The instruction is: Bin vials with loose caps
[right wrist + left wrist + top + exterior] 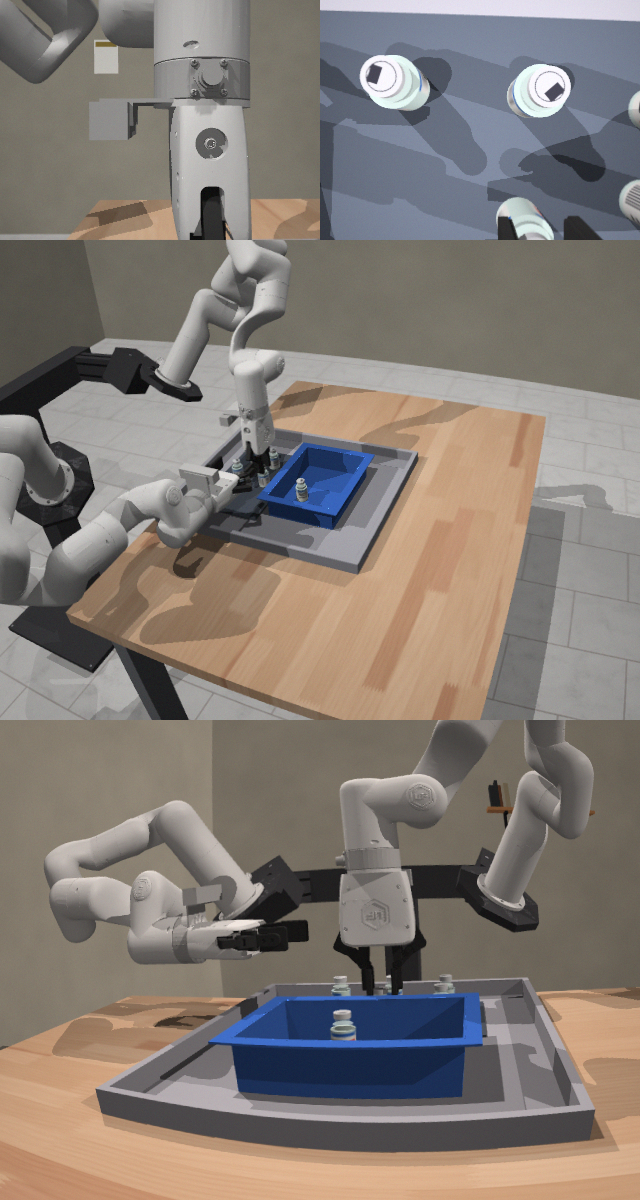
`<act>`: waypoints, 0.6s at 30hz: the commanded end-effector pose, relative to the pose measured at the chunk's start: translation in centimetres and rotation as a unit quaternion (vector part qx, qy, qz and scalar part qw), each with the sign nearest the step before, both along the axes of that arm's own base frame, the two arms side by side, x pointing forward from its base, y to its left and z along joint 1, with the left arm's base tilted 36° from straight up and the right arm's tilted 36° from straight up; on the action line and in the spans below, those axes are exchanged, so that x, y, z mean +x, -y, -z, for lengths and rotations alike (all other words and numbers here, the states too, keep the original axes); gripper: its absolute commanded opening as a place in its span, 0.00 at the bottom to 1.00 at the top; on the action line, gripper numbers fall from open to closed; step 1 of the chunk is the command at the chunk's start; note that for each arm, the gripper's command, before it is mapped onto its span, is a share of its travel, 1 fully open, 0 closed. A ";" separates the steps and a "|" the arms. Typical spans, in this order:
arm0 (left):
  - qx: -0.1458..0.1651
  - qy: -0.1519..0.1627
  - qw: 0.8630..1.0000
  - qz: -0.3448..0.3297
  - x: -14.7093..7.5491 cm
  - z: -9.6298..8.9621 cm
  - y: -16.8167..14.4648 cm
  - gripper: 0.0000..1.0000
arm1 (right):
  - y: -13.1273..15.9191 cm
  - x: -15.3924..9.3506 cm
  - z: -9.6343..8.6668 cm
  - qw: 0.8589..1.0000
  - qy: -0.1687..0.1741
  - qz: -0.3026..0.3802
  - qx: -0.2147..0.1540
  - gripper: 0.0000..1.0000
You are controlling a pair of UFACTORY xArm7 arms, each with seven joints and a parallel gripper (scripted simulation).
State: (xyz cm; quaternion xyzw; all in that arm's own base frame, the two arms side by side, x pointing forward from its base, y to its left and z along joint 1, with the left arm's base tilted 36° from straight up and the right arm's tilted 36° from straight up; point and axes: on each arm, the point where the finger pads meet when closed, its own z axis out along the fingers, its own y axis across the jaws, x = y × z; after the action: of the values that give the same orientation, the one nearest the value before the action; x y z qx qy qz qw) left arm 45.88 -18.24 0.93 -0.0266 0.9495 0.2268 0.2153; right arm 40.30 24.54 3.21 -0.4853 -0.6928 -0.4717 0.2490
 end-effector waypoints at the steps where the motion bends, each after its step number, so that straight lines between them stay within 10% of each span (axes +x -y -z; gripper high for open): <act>1: -0.002 0.001 1.000 0.002 0.0 -0.1 0.2 0.30 | -0.1 -0.1 -0.2 1.000 0.001 -0.002 0.001 1.00; 18: -0.002 0.001 1.000 0.002 0.0 0.0 0.2 0.28 | -0.2 -0.1 -0.2 1.000 0.001 -0.002 0.001 1.00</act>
State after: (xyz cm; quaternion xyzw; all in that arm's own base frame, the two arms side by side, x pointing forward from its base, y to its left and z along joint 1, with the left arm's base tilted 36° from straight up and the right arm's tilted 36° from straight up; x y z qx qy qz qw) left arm 45.84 -18.22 0.84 -0.0266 0.9495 0.2268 0.2153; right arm 40.29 24.54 3.27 -0.4853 -0.6928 -0.4717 0.2490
